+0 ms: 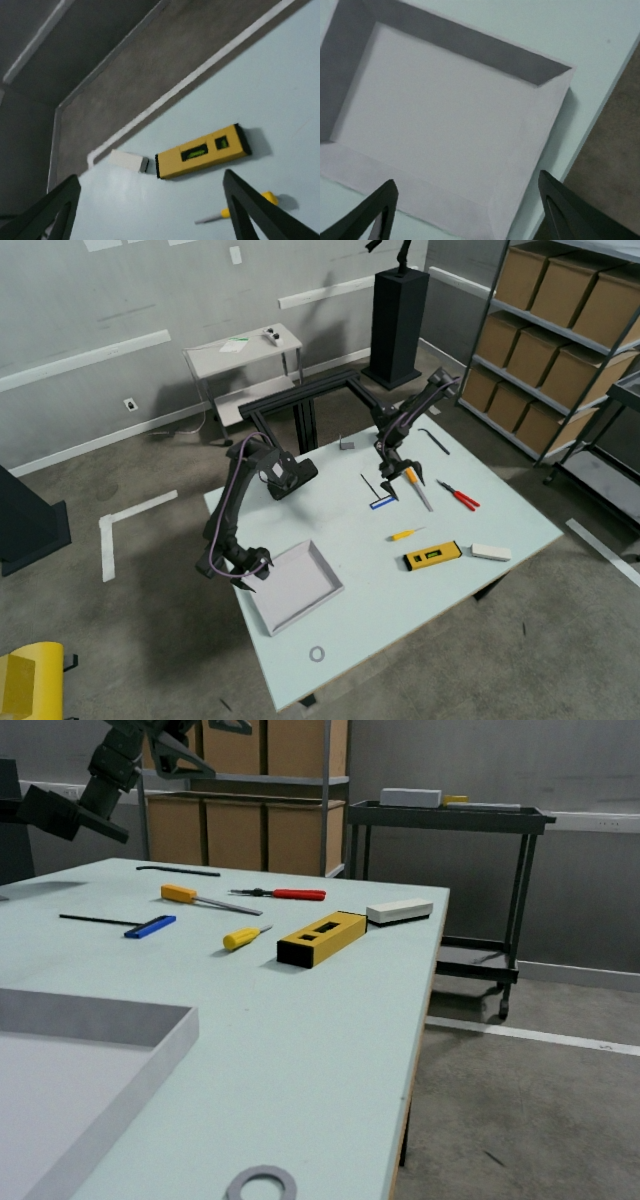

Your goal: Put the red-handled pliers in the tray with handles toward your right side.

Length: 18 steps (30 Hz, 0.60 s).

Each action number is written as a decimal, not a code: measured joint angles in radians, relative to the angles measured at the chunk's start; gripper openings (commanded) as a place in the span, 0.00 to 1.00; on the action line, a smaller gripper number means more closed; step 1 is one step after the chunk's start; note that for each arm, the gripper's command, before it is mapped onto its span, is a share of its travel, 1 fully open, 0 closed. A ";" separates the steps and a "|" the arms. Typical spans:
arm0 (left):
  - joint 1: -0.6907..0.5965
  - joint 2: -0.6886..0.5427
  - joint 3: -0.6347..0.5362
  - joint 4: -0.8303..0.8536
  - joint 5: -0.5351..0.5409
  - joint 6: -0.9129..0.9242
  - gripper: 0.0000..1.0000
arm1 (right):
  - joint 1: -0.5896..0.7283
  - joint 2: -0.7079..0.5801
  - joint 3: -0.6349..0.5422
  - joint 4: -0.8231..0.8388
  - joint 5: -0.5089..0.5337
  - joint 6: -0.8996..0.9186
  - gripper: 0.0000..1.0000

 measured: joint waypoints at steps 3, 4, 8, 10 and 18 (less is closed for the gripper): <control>0.013 -0.049 -0.059 -0.010 -0.021 -0.077 1.00 | 0.033 -0.064 -0.048 0.085 -0.006 0.133 1.00; 0.015 -0.075 -0.089 -0.016 -0.028 -0.107 1.00 | 0.048 -0.092 -0.076 0.122 -0.006 0.188 1.00; 0.045 -0.187 -0.222 -0.054 -0.052 -0.241 1.00 | 0.147 -0.219 -0.193 0.260 0.023 0.420 1.00; 0.066 -0.242 -0.282 -0.085 -0.057 -0.311 1.00 | 0.208 -0.282 -0.245 0.331 0.056 0.533 1.00; 0.139 -0.439 -0.420 -0.260 -0.056 -0.564 1.00 | 0.395 -0.419 -0.384 0.547 0.252 0.845 1.00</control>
